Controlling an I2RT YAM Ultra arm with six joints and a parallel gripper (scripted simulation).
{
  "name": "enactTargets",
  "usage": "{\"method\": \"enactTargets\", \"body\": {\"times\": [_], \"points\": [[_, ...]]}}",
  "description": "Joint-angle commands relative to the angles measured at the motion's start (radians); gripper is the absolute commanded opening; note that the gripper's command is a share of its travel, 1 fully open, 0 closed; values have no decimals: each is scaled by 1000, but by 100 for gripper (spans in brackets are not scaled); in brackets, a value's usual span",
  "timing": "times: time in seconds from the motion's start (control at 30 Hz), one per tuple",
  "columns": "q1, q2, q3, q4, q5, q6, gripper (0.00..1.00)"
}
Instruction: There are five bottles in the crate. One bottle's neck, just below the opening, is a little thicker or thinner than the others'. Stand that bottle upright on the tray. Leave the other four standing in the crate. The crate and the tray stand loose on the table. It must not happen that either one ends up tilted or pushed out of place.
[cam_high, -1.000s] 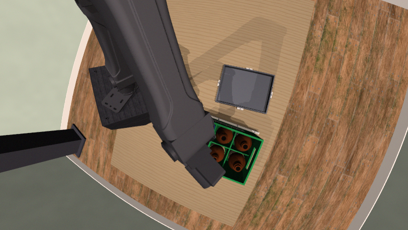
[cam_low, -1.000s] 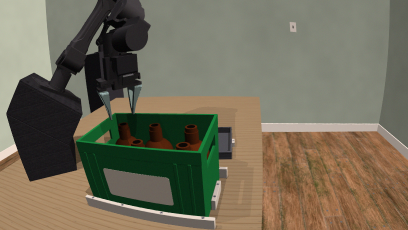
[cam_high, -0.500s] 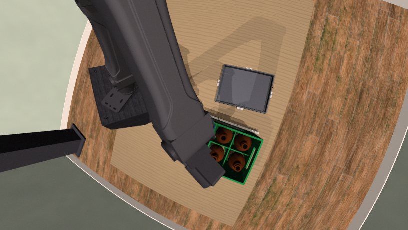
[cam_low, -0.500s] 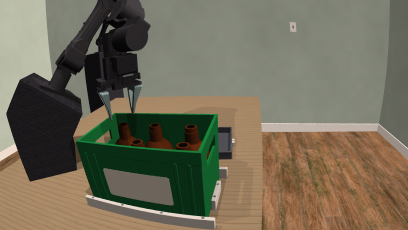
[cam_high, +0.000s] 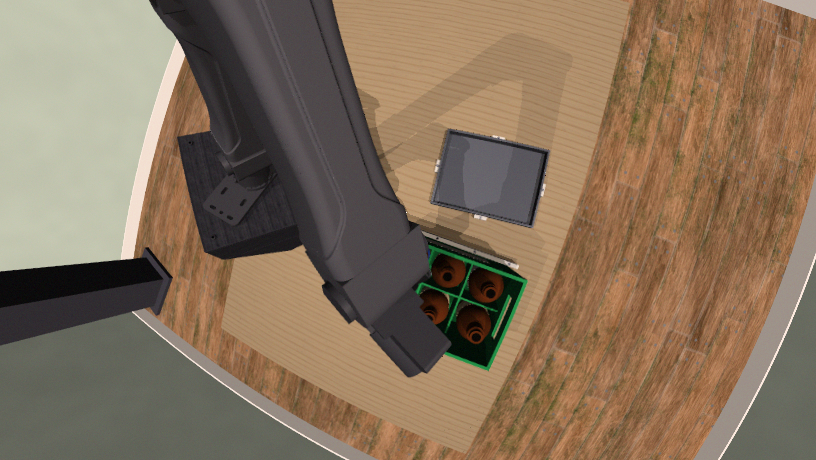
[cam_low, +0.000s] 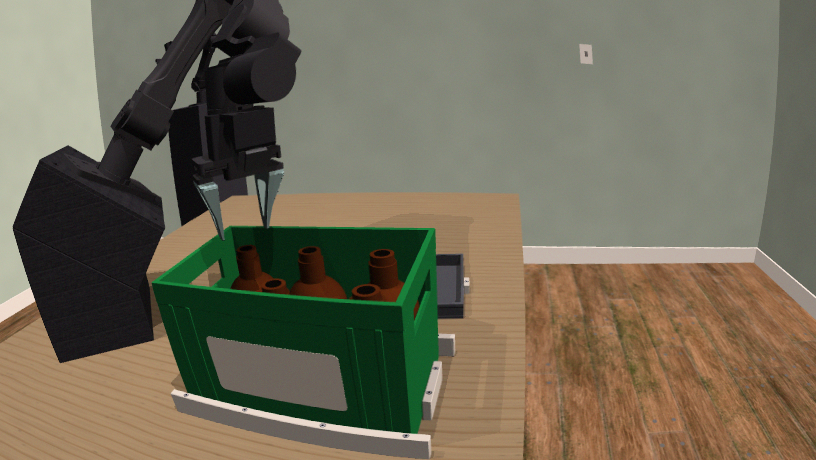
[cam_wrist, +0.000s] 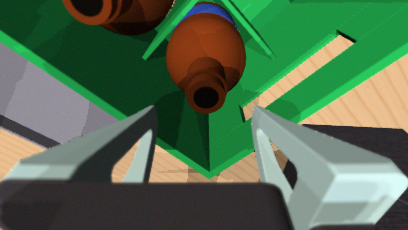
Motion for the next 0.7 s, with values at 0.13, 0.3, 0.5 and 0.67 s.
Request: {"method": "enactTargets", "body": {"times": [0.13,0.3,0.5,0.67], "points": [[-15,17,-10,8,6,-5,61],[-15,17,-10,8,6,-5,61],[-17,17,-13,8,5,-8,61],[-18,17,-17,9,4,-10,61]]}}
